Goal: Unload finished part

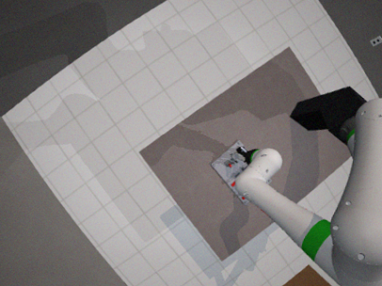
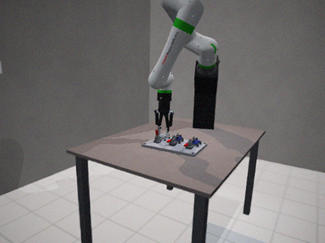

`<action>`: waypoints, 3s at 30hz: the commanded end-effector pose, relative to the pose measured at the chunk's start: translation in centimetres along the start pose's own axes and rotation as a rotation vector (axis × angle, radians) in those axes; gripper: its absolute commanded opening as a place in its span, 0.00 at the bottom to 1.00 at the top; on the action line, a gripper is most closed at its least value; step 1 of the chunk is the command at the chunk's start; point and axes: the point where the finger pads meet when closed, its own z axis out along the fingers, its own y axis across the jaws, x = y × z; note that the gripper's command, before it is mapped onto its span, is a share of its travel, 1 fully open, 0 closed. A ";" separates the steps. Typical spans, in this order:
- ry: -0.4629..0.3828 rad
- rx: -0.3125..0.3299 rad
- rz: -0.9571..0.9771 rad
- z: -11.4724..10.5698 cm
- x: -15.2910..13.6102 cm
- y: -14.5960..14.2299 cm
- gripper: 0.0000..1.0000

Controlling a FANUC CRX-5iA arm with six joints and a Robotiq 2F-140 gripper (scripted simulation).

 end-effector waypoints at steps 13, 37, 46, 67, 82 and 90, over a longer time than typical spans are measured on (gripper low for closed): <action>0.000 0.000 0.000 -1.4 0.0 0.0 0.00; 0.000 0.000 0.000 -2.6 0.0 0.0 0.00; 0.000 0.000 0.000 -2.7 0.0 0.0 0.00; 0.000 0.000 0.000 -5.8 -0.7 0.0 0.00; 0.000 0.000 0.000 -6.0 -0.8 0.0 0.00; 0.000 0.000 0.000 -6.0 -0.8 0.0 0.00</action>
